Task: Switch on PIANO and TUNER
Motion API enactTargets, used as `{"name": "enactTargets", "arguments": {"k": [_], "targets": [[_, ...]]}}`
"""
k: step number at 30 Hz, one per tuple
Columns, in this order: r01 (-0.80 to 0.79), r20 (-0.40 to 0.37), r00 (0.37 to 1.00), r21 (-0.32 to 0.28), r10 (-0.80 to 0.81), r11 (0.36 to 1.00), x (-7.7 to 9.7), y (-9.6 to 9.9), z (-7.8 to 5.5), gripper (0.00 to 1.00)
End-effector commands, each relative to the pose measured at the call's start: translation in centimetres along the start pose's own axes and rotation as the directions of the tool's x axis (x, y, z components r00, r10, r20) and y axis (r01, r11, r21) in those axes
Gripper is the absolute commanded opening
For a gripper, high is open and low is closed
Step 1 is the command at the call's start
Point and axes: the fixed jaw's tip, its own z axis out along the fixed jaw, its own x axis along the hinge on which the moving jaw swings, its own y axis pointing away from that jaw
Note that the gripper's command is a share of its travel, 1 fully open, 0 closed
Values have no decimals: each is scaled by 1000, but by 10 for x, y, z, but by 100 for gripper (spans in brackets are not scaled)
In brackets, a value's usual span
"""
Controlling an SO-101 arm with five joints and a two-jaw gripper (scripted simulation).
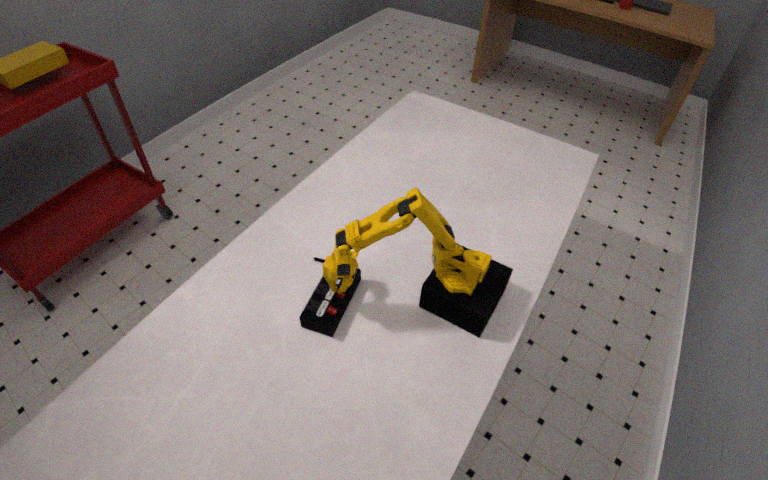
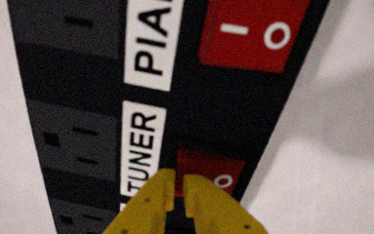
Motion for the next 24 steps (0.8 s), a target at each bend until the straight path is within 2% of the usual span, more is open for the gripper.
{"name": "enactTargets", "arguments": {"k": [1, 24], "targets": [[5, 26, 1000, 72, -7, 997, -5, -15, 21, 0], [8, 26, 1000, 72, -10, 997, -6, -17, 25, 0]]}}
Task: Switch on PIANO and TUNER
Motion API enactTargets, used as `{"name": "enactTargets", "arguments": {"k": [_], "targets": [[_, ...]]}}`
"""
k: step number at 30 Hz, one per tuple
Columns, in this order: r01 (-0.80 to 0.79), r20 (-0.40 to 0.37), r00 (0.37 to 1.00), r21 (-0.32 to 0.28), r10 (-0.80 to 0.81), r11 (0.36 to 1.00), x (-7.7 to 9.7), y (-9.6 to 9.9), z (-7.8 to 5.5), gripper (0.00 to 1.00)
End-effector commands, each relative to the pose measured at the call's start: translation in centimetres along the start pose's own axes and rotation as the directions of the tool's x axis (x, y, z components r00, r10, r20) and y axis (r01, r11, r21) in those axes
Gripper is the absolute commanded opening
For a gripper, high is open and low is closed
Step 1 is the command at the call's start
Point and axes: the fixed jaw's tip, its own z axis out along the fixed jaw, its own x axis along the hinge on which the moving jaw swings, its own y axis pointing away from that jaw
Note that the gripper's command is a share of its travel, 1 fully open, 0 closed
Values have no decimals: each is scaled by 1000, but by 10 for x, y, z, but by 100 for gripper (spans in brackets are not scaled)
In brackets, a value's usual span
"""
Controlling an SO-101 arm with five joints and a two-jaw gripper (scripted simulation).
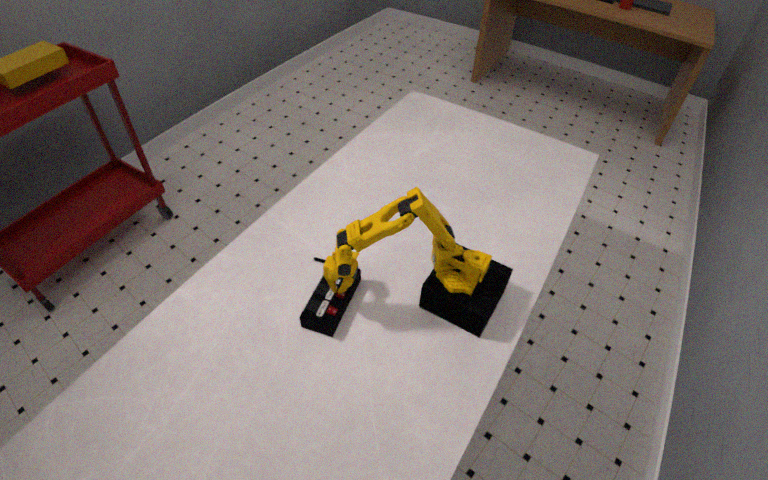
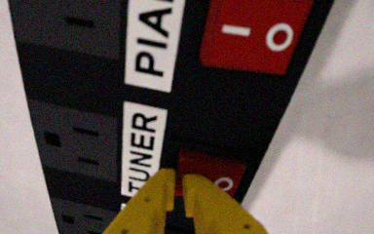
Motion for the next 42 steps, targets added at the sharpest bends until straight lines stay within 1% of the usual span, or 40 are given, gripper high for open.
{"name": "enactTargets", "arguments": {"k": [1, 11, 20, 24, 29, 31, 38, 42], "targets": [[8, 31, 999, 86, -11, 996, -6, -18, 24, 0], [11, 31, 999, 87, -13, 996, -6, -21, 28, 0], [10, 31, 999, 87, -12, 996, -6, -19, 26, 0], [7, 31, 999, 86, -10, 996, -5, -16, 20, 0], [3, 31, 999, 86, -6, 996, -4, -10, 8, 0], [3, 31, 999, 86, -6, 996, -4, -10, 8, 0], [-2, 32, 999, 86, -1, 996, -3, -4, -7, 0], [-4, 32, 999, 86, 1, 996, -3, -3, -12, 0]]}}
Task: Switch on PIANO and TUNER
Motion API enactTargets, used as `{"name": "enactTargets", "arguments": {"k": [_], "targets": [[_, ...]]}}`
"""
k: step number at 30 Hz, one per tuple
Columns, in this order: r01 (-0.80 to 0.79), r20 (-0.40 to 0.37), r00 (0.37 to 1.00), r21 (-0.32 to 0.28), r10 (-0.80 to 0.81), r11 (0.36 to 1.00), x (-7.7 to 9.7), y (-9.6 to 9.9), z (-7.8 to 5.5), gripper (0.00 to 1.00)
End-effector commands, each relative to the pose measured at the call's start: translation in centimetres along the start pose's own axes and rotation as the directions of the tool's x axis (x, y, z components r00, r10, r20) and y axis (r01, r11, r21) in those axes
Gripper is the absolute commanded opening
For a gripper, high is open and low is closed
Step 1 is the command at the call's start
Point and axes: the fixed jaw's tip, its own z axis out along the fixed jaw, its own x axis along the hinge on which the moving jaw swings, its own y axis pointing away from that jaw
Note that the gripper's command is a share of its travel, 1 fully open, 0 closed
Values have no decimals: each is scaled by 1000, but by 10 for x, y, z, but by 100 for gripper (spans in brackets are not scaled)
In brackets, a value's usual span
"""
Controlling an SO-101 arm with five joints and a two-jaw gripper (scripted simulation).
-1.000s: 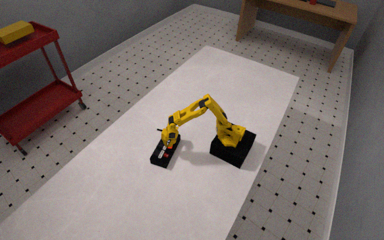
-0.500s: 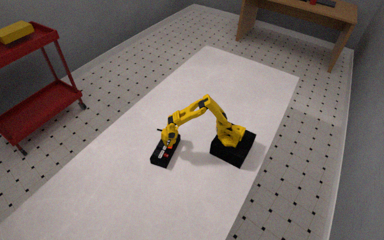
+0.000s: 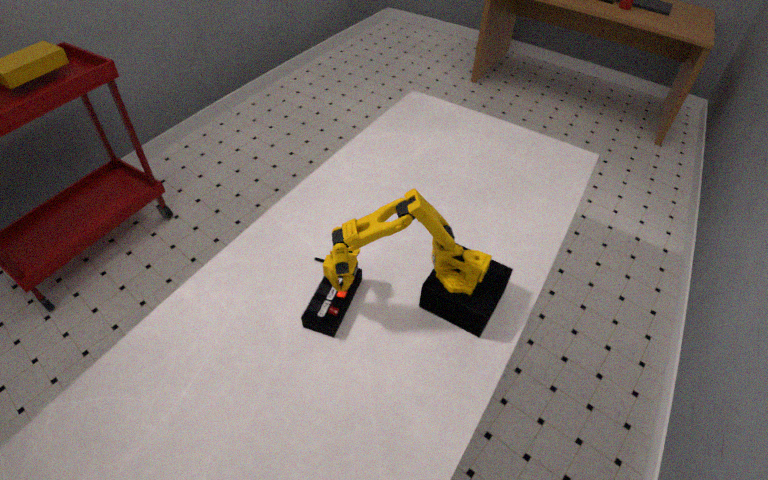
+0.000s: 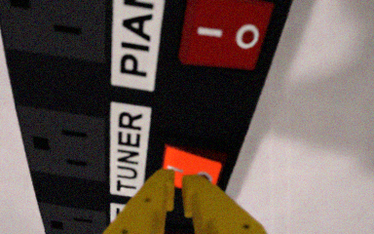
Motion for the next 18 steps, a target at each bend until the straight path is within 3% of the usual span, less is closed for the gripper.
{"name": "enactTargets", "arguments": {"k": [1, 11, 18], "targets": [[-3, -6, 1000, -12, 3, 1000, 0, 4, -7, 0], [-10, -6, 1000, -12, 10, 1000, -2, 4, -7, 0], [-59, -6, 998, -11, 59, 998, -16, 3, -7, 0]]}}
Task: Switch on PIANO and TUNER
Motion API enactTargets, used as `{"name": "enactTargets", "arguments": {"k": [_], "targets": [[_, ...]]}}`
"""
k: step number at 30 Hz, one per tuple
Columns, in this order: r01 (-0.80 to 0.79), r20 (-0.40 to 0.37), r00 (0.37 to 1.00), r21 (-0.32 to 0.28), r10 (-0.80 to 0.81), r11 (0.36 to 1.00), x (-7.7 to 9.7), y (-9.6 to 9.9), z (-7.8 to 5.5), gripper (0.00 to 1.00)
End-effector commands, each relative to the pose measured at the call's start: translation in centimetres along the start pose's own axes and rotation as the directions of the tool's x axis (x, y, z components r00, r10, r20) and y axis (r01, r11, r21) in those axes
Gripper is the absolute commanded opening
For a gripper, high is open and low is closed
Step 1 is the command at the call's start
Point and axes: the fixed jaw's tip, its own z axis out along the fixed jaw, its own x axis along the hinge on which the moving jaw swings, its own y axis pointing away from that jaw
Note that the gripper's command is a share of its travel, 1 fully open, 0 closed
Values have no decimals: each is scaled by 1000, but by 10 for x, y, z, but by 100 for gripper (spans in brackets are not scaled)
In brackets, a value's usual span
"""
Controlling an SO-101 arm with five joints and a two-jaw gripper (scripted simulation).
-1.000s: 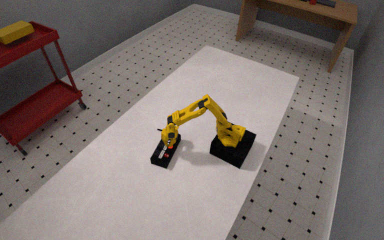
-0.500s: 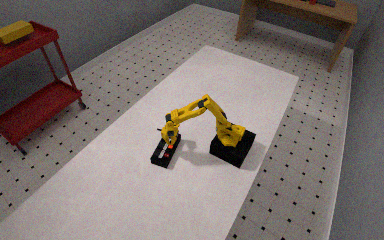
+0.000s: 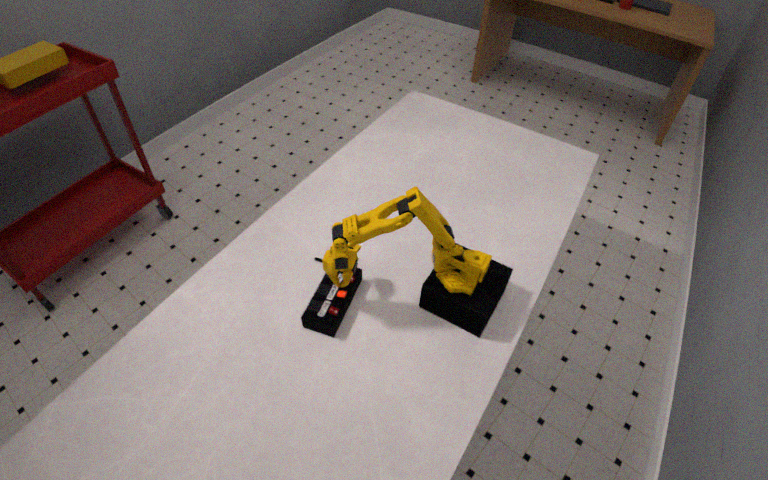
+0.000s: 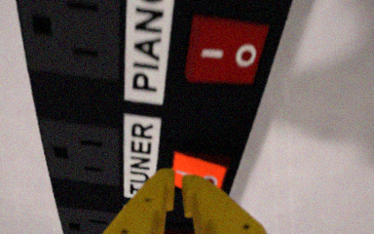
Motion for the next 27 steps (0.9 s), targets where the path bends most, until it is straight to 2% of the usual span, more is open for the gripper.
{"name": "enactTargets", "arguments": {"k": [1, 14, 27], "targets": [[-37, -5, 999, -9, 37, 999, -11, 0, -2, 0], [-135, -6, 991, -8, 135, 991, -37, -5, -2, 0], [-145, -6, 989, -8, 145, 989, -39, -6, -3, 0]]}}
